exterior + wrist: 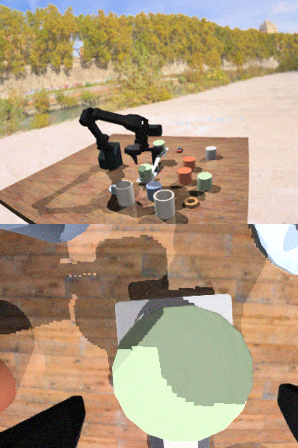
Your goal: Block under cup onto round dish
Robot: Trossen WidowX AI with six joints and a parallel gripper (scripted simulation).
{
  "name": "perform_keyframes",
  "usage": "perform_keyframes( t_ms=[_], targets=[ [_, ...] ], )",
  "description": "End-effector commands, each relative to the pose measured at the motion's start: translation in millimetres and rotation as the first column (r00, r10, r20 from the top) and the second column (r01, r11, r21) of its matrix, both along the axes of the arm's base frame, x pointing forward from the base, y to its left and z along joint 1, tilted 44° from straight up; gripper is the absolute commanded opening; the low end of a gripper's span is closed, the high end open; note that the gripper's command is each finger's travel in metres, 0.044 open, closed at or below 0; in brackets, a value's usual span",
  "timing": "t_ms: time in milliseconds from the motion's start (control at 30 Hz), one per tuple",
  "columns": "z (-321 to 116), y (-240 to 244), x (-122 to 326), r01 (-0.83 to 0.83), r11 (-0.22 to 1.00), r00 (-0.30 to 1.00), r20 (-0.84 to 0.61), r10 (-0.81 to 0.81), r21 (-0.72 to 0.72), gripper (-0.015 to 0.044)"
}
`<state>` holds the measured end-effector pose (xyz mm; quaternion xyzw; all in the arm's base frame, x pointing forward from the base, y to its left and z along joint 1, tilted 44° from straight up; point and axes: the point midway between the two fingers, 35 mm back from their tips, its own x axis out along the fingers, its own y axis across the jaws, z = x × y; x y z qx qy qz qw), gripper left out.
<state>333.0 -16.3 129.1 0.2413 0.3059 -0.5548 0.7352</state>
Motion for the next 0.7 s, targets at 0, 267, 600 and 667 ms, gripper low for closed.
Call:
perform_keyframes(
  t_ms=[0,267,600,667],
  targets=[
    [-6.0,-4.9,0.4,0.0,1.0,1.0,-0.009,0.0,0.001,0.044],
    [-15.4,-13.3,3.4,0.0,1.0,1.0,-0.009,0.0,0.001,0.044],
    [-26.6,-24.0,6.2,0.0,1.0,1.0,-0.01,0.0,0.001,0.044],
    [-28.7,-26.0,6.7,0.0,1.0,1.0,-0.009,0.0,0.0,0.044]
  ],
)
